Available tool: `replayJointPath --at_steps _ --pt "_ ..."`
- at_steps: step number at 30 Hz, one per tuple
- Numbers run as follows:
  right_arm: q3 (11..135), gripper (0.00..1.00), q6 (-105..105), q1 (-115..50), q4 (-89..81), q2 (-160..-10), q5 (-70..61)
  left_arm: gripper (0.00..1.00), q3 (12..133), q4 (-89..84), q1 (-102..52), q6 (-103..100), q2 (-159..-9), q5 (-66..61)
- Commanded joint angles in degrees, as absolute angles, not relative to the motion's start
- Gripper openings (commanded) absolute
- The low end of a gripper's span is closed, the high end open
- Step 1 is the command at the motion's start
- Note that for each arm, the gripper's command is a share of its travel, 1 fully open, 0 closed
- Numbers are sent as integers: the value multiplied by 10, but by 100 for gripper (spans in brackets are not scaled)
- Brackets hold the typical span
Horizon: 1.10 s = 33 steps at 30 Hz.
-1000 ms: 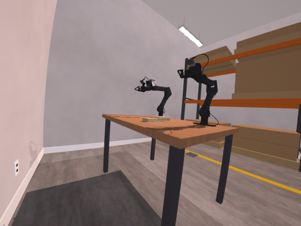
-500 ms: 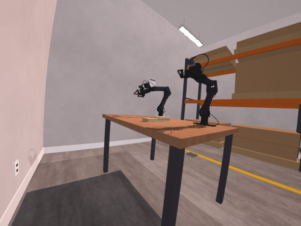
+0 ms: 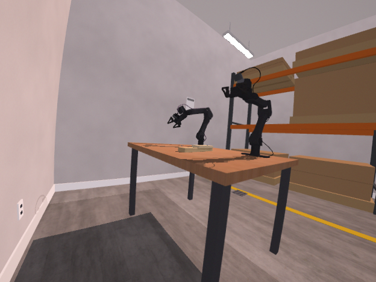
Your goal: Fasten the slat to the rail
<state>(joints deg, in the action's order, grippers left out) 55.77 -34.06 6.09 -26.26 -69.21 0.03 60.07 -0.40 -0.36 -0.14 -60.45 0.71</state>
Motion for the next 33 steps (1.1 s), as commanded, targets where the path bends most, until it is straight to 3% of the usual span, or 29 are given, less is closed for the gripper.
replayJointPath --at_steps 1,33 --pt "557 100 -379 70 -290 -700 -2 100 603 3 0 0 -599 0" --pt "523 100 -648 117 -497 -770 -2 100 603 3 0 0 -599 0"
